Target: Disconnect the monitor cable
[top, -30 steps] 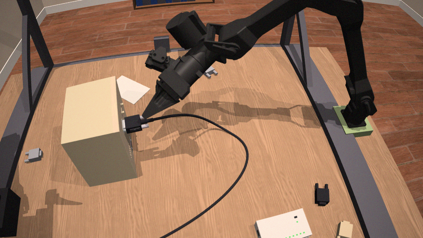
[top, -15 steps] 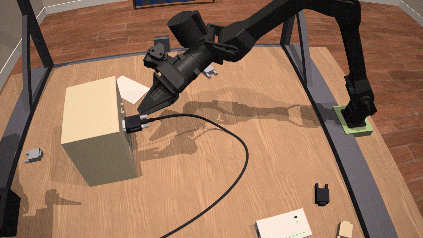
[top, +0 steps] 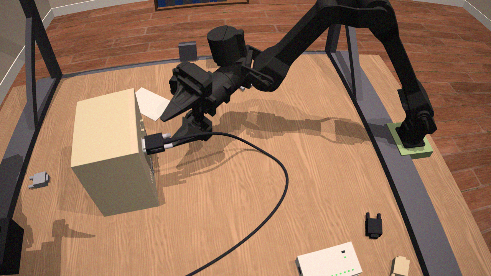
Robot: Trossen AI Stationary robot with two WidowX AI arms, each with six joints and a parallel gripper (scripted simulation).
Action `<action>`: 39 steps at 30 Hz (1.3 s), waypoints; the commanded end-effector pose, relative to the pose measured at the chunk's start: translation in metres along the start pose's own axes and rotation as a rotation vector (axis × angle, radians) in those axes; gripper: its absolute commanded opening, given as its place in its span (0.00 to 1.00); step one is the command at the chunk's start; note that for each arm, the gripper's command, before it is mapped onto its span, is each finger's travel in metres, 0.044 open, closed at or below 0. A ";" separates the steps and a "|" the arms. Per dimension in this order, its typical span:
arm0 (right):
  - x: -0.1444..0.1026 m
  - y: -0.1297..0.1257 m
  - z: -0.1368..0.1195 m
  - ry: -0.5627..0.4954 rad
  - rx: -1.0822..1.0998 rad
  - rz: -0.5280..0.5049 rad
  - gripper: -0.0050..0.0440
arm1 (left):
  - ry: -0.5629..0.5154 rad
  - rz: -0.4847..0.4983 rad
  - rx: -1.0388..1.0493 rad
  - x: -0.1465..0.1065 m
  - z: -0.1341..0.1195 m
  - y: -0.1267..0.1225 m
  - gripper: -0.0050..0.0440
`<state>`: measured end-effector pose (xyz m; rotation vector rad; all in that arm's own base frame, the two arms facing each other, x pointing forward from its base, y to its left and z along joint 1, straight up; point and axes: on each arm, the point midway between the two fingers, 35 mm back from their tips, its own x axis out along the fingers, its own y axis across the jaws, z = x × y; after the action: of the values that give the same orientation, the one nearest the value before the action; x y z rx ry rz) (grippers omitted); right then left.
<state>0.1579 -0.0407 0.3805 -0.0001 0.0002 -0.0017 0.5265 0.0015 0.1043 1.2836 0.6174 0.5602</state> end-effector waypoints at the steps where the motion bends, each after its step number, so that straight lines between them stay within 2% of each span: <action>1: 0.000 0.001 0.003 -0.001 -0.005 0.002 1.00 | 0.004 0.024 0.003 -0.002 0.001 0.008 0.90; 4: 0.000 0.001 0.003 -0.001 -0.005 0.002 1.00 | 0.004 0.024 0.003 -0.002 0.001 0.008 0.76; 6: 0.000 0.001 0.003 -0.001 -0.005 0.002 1.00 | 0.004 0.024 0.003 -0.002 0.001 0.008 0.76; 19: 0.000 0.001 0.003 -0.001 -0.005 0.002 1.00 | 0.004 0.024 0.003 -0.002 0.001 0.008 0.12; 28: 0.000 0.001 0.003 -0.001 -0.005 0.002 1.00 | 0.004 0.022 0.000 -0.002 0.001 0.008 0.10; 39: 0.000 0.001 0.003 -0.001 -0.005 0.002 1.00 | 0.004 -0.036 -0.083 -0.002 0.001 0.010 0.10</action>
<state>0.1579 -0.0407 0.3805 -0.0001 0.0002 -0.0017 0.5248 0.0015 0.1023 1.2218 0.6304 0.5447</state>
